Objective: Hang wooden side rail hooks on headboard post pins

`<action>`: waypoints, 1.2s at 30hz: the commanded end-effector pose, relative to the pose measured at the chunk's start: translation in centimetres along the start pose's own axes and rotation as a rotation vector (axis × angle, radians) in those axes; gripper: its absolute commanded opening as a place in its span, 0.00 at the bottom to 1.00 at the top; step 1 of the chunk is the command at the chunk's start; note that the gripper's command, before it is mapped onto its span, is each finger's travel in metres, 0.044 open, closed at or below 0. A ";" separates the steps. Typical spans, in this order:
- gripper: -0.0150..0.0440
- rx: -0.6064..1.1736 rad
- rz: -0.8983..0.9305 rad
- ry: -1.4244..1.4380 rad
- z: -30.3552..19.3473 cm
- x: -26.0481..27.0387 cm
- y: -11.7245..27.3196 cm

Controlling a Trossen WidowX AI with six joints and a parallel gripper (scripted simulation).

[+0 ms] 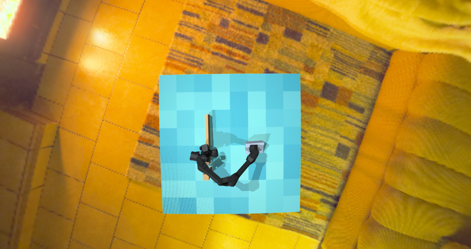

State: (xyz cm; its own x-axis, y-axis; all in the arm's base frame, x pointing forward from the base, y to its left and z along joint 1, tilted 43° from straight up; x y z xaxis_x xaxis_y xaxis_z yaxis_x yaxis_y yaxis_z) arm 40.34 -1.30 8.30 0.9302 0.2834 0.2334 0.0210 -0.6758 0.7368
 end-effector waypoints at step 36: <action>0.25 -0.004 0.011 0.008 -0.2 0.6 0.3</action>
State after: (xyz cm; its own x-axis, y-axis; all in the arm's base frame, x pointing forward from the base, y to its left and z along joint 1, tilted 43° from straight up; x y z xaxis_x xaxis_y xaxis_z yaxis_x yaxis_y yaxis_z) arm 40.65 -1.09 8.52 0.9302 0.2834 0.2334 0.0206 -0.6750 0.7376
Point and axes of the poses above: the point midway between the two fingers, 35 mm back from their tips, its own y axis back along the fingers, its own x axis across the jaws, z = x × y, the point moved 8 cm from there along y, back along the fingers, and after that the axes turned 15 degrees about y, right-handed, at the moved point
